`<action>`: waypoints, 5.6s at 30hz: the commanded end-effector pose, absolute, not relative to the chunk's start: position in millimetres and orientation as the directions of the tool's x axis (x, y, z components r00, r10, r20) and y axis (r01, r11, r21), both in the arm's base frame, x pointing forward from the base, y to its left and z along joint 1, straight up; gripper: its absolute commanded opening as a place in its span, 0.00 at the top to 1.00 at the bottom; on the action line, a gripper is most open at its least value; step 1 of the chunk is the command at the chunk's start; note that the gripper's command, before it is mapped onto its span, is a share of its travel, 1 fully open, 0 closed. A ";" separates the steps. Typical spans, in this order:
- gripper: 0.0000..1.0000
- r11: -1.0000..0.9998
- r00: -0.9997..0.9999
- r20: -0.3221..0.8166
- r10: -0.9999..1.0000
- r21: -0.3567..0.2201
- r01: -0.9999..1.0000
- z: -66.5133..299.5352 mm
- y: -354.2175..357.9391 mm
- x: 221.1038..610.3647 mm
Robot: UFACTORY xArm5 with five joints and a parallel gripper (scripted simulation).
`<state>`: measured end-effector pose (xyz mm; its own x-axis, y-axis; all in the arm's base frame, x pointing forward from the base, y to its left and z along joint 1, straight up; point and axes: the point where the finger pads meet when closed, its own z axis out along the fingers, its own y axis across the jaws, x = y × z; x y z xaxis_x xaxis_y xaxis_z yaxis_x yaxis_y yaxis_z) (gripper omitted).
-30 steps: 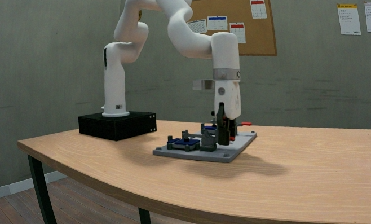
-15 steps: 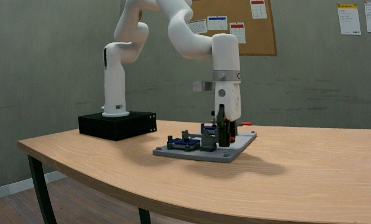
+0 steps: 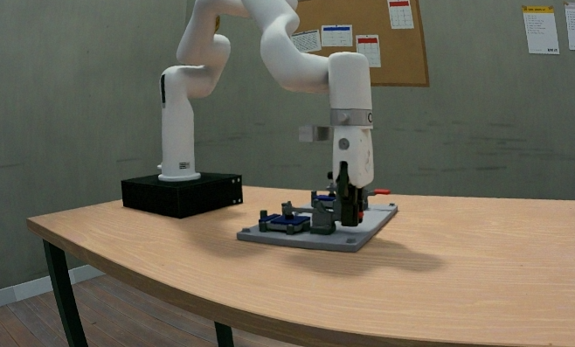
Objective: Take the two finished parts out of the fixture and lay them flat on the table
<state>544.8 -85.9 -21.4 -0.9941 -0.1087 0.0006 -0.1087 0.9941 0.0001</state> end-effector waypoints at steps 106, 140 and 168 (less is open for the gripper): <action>1.00 0.994 -0.994 -0.004 -0.109 -0.001 -0.109 11.2 -89.2 516.4; 1.00 0.994 -0.994 -0.004 -0.109 -0.001 -0.109 13.4 -90.9 500.4; 1.00 0.994 -0.994 -0.004 -0.109 -0.001 -0.109 13.4 -91.1 498.2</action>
